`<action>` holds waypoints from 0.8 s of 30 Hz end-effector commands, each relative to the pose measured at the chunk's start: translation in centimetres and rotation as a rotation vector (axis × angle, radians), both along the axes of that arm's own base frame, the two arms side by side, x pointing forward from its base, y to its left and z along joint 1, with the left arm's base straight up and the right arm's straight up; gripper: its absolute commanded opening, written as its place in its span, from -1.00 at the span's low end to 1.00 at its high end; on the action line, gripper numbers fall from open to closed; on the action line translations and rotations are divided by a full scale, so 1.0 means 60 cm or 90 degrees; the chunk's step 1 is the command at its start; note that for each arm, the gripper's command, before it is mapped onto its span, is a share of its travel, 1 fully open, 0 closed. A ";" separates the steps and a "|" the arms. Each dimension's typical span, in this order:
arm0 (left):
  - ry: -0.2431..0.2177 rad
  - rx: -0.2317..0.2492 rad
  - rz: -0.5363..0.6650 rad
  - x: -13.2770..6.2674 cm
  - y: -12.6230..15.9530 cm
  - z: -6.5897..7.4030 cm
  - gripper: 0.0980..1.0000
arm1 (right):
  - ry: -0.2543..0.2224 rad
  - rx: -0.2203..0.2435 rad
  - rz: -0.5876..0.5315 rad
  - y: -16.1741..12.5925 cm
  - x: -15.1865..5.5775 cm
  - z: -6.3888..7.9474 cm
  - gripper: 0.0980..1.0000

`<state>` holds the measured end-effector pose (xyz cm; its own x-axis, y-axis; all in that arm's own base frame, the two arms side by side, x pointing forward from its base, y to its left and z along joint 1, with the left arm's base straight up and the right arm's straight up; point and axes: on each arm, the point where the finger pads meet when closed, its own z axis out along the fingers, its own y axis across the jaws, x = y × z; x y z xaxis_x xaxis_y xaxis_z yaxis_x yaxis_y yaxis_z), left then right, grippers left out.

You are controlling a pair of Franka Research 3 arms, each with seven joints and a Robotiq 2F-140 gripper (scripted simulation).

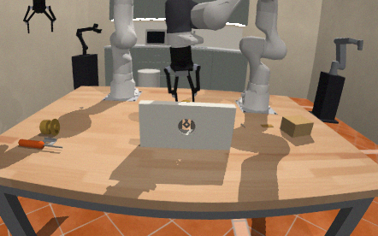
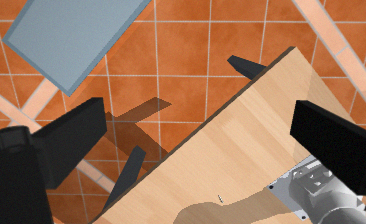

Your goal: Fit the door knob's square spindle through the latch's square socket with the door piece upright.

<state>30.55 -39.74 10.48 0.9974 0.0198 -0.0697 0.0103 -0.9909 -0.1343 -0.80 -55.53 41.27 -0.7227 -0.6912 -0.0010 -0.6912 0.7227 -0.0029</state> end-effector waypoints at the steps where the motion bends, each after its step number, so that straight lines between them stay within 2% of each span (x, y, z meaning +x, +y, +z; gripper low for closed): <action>1: -0.003 -0.002 -0.005 0.005 -0.002 0.004 -0.29 | 0.002 0.001 0.003 0.001 -0.003 0.000 1.00; 24: -0.002 -0.002 -0.006 0.014 -0.001 0.004 -0.29 | 0.002 0.001 0.003 0.001 -0.003 0.000 1.00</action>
<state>31.09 -39.74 10.50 0.9973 0.0179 -0.0710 0.0084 -0.9911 -0.1329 -0.80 -55.53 41.27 -0.7227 -0.6912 -0.0010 -0.6912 0.7227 -0.0029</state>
